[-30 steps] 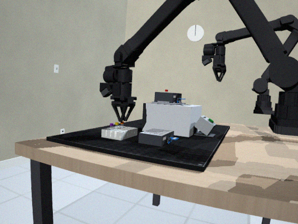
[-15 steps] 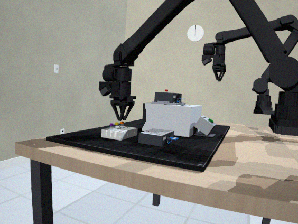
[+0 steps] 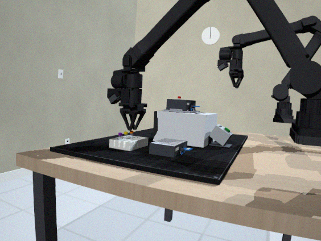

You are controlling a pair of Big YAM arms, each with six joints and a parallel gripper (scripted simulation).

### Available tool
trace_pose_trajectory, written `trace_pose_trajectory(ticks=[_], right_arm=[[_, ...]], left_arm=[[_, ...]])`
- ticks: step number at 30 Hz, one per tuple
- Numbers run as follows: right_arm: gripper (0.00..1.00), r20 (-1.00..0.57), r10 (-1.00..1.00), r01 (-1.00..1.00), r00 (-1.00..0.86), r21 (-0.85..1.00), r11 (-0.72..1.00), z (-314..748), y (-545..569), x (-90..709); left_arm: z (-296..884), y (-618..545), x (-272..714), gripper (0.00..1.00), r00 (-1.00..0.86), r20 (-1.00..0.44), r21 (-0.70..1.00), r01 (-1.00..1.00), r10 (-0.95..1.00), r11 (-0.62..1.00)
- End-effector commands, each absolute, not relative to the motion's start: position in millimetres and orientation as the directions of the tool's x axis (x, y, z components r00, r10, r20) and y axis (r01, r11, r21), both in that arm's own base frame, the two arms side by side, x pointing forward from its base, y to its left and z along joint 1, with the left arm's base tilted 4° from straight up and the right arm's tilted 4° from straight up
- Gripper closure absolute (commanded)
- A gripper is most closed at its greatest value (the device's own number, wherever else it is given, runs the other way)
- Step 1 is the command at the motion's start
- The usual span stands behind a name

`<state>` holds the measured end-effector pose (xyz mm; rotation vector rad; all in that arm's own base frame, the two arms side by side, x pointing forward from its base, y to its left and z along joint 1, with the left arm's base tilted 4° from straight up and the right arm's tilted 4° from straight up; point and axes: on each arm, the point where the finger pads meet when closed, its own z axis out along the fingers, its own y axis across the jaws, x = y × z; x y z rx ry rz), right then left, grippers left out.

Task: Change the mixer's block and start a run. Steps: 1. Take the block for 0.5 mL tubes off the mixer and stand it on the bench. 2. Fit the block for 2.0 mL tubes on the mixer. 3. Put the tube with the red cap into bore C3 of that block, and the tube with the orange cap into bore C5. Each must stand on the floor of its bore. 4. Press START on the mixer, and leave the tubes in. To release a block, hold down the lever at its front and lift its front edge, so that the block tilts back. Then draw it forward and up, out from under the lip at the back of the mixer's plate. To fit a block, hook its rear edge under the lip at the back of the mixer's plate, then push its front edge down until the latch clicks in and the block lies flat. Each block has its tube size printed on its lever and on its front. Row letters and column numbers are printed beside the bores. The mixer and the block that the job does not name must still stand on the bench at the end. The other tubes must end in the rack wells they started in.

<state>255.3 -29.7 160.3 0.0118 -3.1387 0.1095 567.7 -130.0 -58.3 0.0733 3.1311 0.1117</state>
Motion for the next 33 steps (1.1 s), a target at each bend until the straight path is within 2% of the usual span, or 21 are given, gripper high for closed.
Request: trace_pose_trajectory(ticks=[1, 33], right_arm=[[0.0, -0.024, -0.005, -0.003, -1.0, -0.075, 0.997, 166.7, -33.7, 261.4], [0.0, -0.088, -0.003, 0.004, -0.996, -0.08, 0.997, 191.9, -35.5, 281.8]], left_arm=[[-68.4, -128.5, 578.7, 0.64, -0.999, -0.013, 0.073, 0.046, 0.048, 0.996], [-65.9, -138.7, 578.2, 0.64, -0.998, -0.018, 0.072, 0.062, 0.064, 0.995]])
